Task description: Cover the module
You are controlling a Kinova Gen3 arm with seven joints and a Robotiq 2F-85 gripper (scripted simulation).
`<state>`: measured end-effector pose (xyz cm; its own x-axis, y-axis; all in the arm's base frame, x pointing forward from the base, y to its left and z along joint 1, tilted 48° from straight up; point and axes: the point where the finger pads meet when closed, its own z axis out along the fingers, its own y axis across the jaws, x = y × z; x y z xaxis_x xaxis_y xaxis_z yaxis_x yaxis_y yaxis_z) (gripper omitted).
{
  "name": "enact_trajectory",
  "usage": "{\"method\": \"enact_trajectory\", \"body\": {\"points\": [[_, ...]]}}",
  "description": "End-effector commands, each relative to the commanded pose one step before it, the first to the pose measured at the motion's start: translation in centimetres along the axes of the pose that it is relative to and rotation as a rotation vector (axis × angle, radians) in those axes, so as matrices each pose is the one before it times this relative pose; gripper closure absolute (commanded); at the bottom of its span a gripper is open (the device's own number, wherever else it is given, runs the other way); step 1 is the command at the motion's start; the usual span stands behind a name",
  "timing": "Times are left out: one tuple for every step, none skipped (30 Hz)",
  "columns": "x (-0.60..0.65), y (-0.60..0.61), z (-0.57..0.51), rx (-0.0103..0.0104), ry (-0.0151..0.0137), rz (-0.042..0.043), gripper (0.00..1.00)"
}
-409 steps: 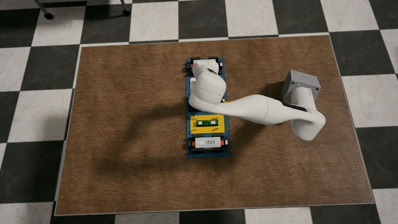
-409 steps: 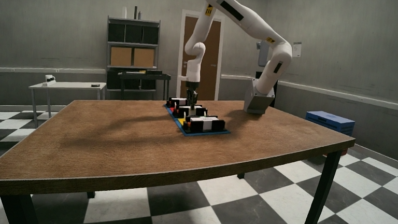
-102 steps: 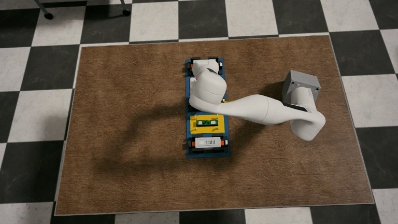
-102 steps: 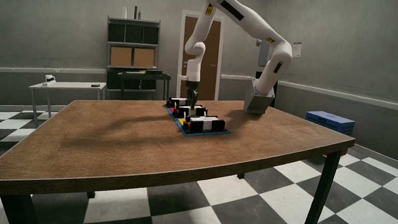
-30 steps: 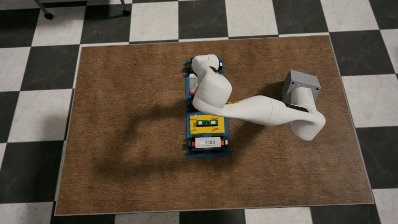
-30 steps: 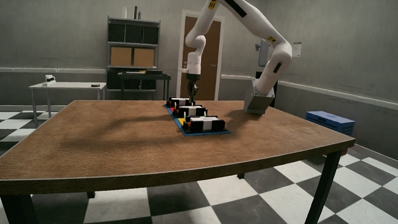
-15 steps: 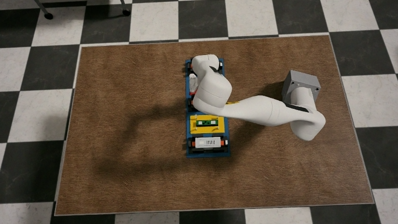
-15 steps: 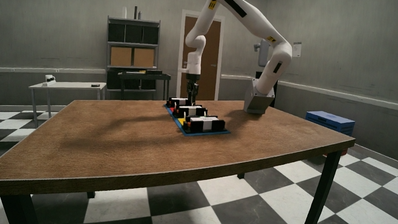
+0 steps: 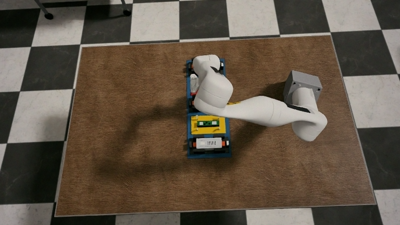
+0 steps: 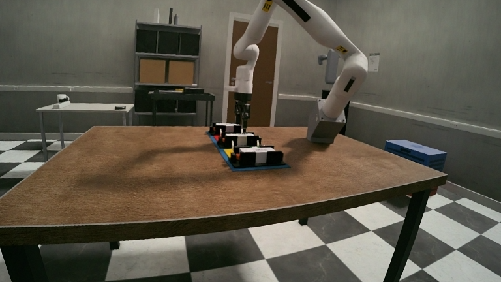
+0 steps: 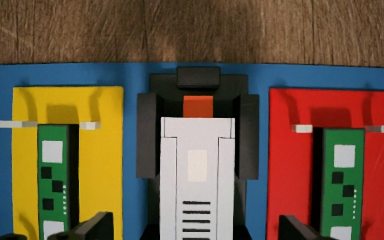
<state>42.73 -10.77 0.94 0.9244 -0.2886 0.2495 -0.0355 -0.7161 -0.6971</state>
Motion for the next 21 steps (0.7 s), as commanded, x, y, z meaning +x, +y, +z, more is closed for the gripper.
{"method": "enact_trajectory", "body": {"points": [[0.041,0.046,-0.076,-0.00119,0.00146,0.00010,0.00],[0.000,0.000,0.000,0.00000,0.00000,0.00000,0.00],[0.000,0.000,0.000,0.00000,0.00000,0.00000,0.00],[0.000,0.000,0.000,0.00000,0.00000,0.00000,0.00],[0.000,0.000,0.000,0.00000,0.00000,0.00000,0.00],[0.000,0.000,0.000,0.00000,0.00000,0.00000,0.00],[0.000,0.001,0.092,0.00001,-0.00002,0.00001,0.00],[0.000,0.001,0.092,0.00001,-0.00002,0.00001,0.00],[0.000,0.001,0.092,0.00001,-0.00002,0.00001,0.00],[0.000,0.001,0.092,0.00001,-0.00002,0.00001,0.00],[0.000,0.001,0.092,0.00001,-0.00002,0.00001,0.00],[0.000,0.001,0.092,0.00001,-0.00002,0.00001,0.00],[0.000,0.001,0.092,0.00001,-0.00002,0.00001,0.00],[0.000,0.001,0.092,0.00001,-0.00002,0.00001,0.00],[0.000,0.001,0.092,0.00001,-0.00002,0.00001,0.00],[0.000,0.001,0.092,0.00001,-0.00002,0.00001,0.00],[0.000,0.000,0.000,0.00000,0.00000,0.00000,0.00],[0.000,0.000,0.000,0.00000,0.00000,0.00000,0.00],[0.000,0.000,0.000,0.00000,0.00000,0.00000,0.00],[0.000,0.000,0.000,0.00000,0.00000,0.00000,0.00],[0.000,0.000,0.000,0.00000,0.00000,0.00000,0.00]]}}
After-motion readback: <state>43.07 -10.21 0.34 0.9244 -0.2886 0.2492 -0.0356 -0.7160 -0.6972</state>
